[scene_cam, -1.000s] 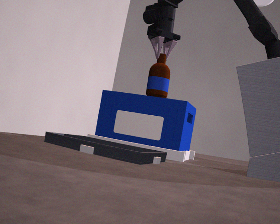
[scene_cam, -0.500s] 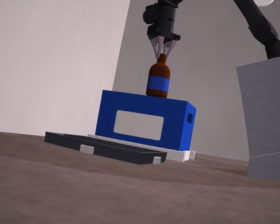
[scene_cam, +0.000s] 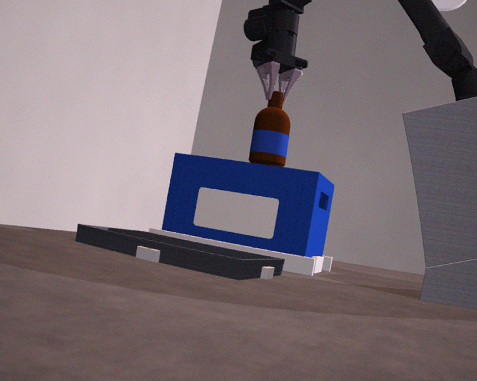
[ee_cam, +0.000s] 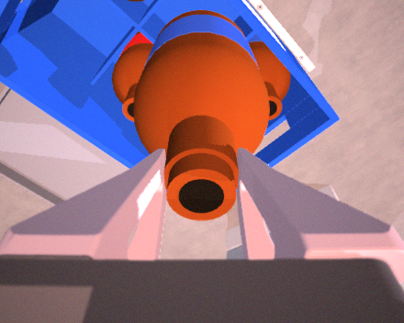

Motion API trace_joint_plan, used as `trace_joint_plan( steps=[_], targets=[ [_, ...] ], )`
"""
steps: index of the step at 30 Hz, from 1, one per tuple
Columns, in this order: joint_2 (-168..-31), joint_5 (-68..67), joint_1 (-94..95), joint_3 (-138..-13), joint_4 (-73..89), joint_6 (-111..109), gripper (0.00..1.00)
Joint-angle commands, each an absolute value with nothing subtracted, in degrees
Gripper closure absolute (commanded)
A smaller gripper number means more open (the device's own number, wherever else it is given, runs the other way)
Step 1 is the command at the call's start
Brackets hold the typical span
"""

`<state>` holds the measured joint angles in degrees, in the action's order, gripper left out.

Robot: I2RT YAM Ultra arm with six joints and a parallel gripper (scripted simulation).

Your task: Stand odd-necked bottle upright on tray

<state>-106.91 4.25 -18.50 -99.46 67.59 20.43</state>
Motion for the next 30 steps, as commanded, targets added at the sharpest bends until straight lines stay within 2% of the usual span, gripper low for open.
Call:
trace_joint_plan(
  steps=[1, 30],
  targets=[
    [-103.4, 4.2, -17.9, -100.2, 67.1, 20.8, 1.00],
    [-101.9, 3.3, -15.8, -98.7, 66.0, 23.1, 1.00]
  ],
)
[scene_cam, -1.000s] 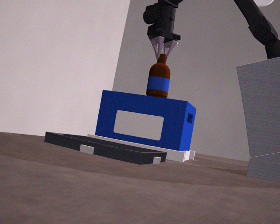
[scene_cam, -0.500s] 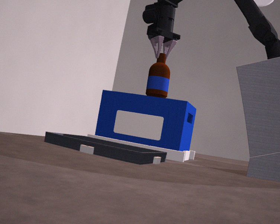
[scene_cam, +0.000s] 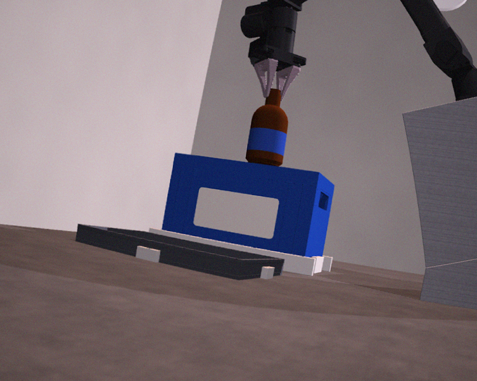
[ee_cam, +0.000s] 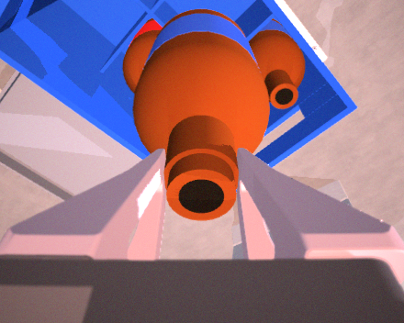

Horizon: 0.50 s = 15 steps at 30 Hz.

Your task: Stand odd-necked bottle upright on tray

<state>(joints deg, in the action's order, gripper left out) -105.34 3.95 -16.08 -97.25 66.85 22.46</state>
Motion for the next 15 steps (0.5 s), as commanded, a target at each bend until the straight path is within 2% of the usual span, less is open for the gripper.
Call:
trace_joint_plan(
  steps=[1, 15],
  targets=[
    [-101.9, 3.2, -15.4, -98.0, 65.9, 23.2, 1.00],
    [-100.5, 2.6, -13.0, -96.1, 65.2, 25.6, 1.00]
  ],
)
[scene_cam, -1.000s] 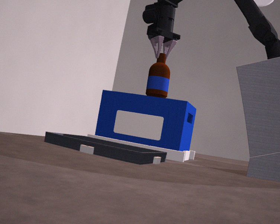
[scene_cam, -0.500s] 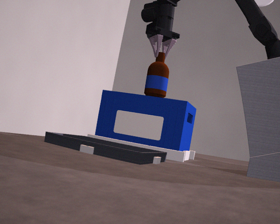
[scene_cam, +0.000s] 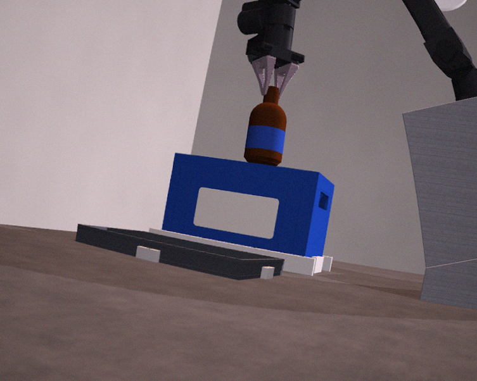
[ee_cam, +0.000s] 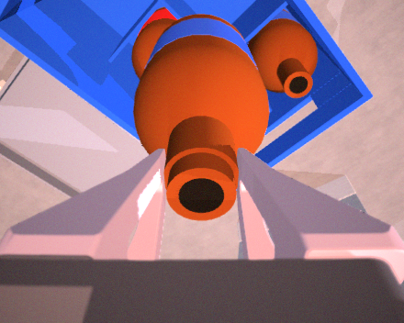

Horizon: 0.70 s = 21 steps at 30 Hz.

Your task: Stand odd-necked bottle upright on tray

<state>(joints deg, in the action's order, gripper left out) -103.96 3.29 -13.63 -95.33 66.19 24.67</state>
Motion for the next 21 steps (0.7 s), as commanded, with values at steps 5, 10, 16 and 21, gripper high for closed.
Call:
trace_joint_plan(
  steps=[5, 10, 16, 21],
  targets=[
    [-100.2, 2.2, -12.0, -95.0, 66.2, 26.4, 1.00],
    [-99.5, 1.9, -10.8, -94.7, 64.7, 27.6, 1.00],
    [-98.9, 1.4, -9.1, -92.7, 64.4, 29.2, 1.00],
    [-98.6, 1.1, -8.2, -92.3, 64.2, 30.1, 1.00]
  ],
)
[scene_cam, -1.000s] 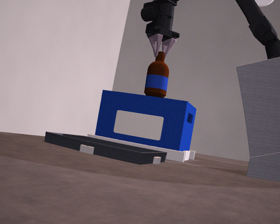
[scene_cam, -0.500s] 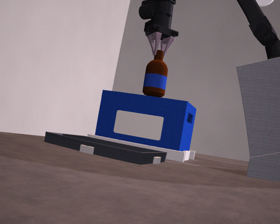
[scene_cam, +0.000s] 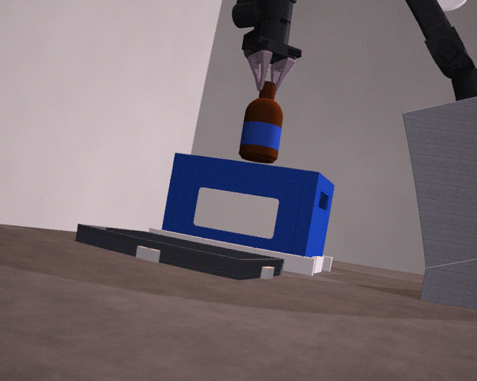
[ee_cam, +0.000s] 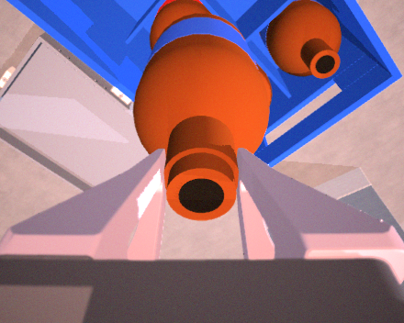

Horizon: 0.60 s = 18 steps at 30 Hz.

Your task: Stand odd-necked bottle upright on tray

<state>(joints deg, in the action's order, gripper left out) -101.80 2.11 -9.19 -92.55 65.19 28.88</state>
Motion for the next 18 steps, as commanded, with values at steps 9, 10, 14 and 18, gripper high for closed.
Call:
trace_joint_plan(
  steps=[9, 10, 14, 18],
  targets=[
    [-97.7, 0.3, -5.3, -91.1, 63.8, 32.8, 1.00],
    [-97.6, 0.2, -5.0, -90.2, 63.8, 33.1, 1.00],
    [-97.3, 0.0, -4.3, -91.6, 63.9, 33.8, 1.00],
    [-97.1, -0.5, -2.9, -90.3, 64.5, 35.2, 1.00]
  ],
)
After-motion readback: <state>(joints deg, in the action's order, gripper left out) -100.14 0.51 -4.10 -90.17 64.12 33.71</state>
